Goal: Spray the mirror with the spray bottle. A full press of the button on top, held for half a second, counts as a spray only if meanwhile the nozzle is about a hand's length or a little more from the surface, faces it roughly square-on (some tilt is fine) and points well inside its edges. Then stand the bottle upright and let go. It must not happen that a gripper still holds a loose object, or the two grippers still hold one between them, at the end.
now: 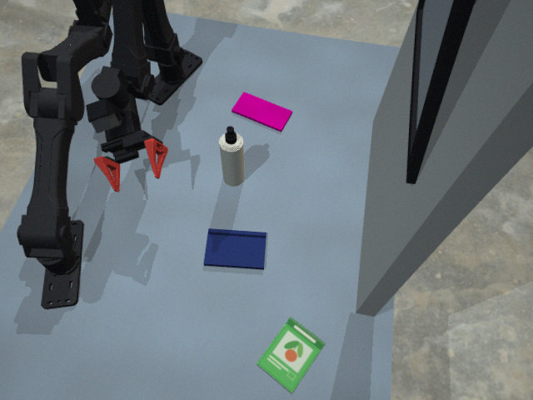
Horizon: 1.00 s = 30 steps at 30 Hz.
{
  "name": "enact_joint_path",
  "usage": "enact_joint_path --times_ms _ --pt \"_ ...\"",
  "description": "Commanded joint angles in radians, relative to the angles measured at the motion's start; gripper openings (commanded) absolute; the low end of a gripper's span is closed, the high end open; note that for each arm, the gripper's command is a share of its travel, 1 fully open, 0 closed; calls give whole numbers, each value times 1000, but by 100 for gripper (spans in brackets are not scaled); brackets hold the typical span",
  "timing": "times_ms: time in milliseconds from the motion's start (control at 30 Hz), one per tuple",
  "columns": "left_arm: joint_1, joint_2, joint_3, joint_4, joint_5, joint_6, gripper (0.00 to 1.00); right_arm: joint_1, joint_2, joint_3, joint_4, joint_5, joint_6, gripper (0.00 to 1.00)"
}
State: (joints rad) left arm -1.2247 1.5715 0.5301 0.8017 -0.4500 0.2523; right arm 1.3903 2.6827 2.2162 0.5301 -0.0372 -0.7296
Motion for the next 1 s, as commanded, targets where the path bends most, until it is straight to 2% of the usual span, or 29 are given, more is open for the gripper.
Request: enact_joint_path --times_ms 0,533,567,700,967 --pt "0 -9 9 0 -1 -3 100 0 -18 12 -3 0 4 76" --pt "0 -9 9 0 -1 -3 100 0 -18 12 -3 0 4 76" --pt "0 -9 9 0 -1 -3 100 0 -54 29 42 0 5 76" --pt "0 -9 9 0 -1 -3 100 0 -58 -29 3 0 5 76" --pt "0 -9 9 0 -1 -3 100 0 -114 -47 -23 0 3 76"
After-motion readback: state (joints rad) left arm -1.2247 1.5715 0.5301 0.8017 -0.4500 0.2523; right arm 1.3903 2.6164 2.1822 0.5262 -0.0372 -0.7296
